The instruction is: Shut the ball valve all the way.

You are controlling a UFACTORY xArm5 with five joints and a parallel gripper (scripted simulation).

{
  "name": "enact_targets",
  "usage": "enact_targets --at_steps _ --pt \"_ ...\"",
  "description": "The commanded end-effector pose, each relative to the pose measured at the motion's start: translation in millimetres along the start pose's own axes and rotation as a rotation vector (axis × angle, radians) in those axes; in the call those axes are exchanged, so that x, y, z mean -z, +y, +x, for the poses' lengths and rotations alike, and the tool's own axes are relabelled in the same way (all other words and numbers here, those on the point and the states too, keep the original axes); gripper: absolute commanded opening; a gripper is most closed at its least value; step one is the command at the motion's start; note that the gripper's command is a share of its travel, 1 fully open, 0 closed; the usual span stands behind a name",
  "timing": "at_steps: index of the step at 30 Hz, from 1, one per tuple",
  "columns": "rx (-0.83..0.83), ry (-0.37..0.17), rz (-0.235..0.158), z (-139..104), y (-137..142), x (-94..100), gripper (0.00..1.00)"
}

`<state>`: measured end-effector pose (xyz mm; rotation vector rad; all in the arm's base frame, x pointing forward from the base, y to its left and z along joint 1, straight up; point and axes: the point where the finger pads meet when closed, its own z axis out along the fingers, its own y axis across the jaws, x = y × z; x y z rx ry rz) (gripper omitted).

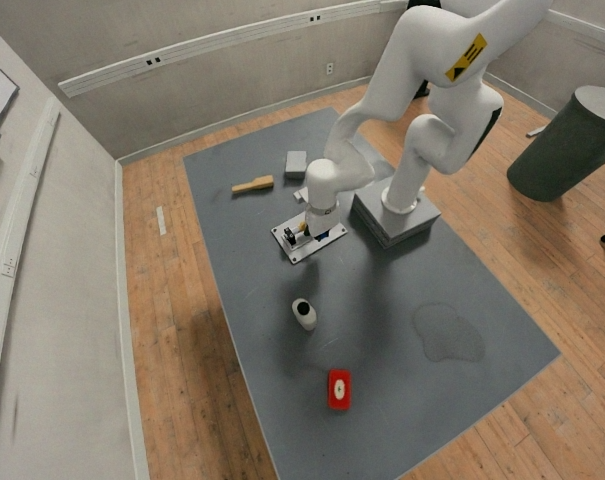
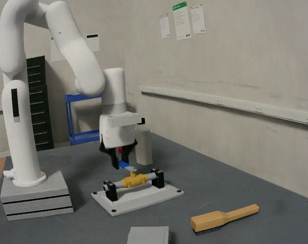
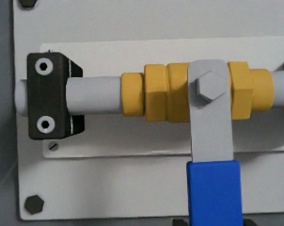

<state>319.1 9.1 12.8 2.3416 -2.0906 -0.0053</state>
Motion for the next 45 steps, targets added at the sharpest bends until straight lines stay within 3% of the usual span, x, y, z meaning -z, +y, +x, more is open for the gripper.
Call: enact_targets --at_steps 1,19,20,45 --pt "-0.002 0.001 0.006 0.6 -2.3 1.3 0.0" --pt "-0.06 0.001 0.006 1.2 -6.6 1.4 0.0" --pt "-0.06 0.001 0.006 1.2 -6.6 1.4 0.69" --pt "-0.06 0.001 0.006 1.2 -6.6 1.4 0.69"
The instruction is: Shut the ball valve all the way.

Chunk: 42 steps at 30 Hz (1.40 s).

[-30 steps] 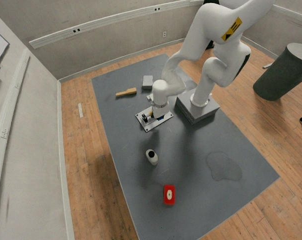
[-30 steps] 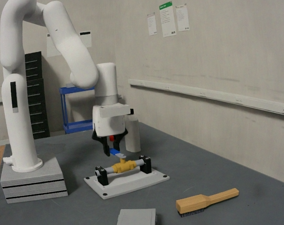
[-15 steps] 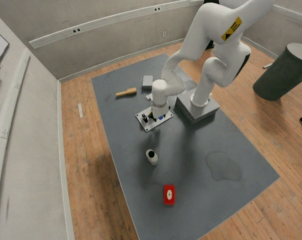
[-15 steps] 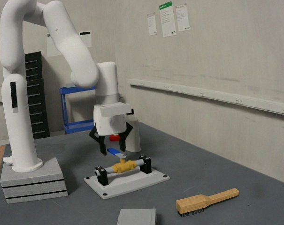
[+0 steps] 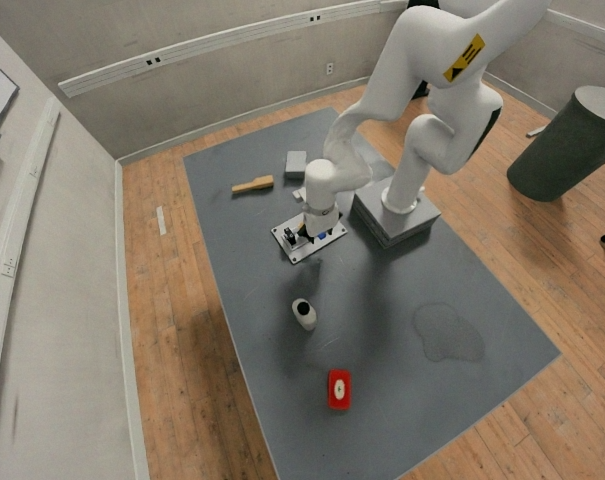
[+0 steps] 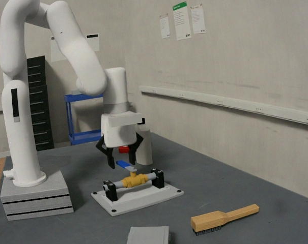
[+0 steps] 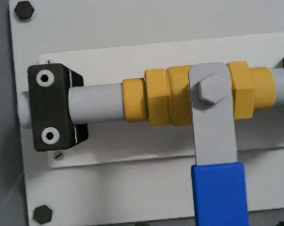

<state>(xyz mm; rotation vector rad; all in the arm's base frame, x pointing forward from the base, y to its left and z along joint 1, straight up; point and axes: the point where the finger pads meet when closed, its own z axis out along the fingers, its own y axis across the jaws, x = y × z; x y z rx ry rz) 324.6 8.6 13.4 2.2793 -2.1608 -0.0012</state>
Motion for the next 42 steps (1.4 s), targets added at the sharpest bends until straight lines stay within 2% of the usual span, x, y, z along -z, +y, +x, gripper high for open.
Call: enact_targets --at_steps 1,26,38,42 --pt "0.0 0.0 0.003 0 -1 0.7 0.69" --pt "0.0 0.0 0.003 0 -1 3.1 0.69" --pt "0.0 0.0 0.003 0 -1 23.2 0.69" --pt "0.0 0.0 0.003 0 -1 35.9 0.69"
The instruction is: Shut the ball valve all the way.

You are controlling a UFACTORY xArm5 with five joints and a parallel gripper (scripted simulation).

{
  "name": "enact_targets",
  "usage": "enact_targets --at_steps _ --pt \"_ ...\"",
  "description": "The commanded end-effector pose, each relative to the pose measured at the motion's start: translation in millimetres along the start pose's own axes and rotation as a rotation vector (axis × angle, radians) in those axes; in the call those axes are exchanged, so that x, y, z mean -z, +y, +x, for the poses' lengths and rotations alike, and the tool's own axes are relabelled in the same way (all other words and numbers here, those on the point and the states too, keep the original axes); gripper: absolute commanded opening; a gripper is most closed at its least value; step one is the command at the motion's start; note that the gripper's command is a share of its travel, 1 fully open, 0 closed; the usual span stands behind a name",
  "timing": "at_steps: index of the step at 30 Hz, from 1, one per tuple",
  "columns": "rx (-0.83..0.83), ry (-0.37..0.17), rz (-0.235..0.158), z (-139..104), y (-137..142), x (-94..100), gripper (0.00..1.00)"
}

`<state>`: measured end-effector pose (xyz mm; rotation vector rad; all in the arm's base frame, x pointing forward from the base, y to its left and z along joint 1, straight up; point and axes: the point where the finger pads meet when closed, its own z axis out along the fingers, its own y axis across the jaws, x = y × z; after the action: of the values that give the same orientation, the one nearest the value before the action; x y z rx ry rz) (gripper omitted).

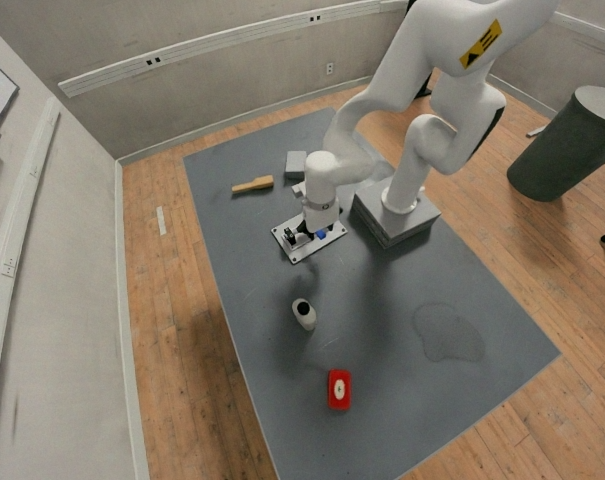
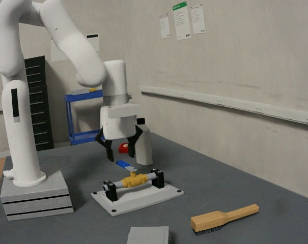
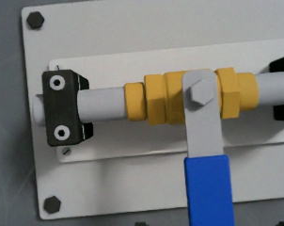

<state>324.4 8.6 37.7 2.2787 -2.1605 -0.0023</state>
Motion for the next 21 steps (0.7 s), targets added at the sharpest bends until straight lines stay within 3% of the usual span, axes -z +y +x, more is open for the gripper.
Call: enact_targets --at_steps 1,11,21 --pt "0.0 0.0 0.004 0 -1 14.9 0.69" --pt "0.0 0.0 0.004 0 -1 45.2 0.69" --pt "0.0 0.0 0.004 0 -1 56.5 0.69"
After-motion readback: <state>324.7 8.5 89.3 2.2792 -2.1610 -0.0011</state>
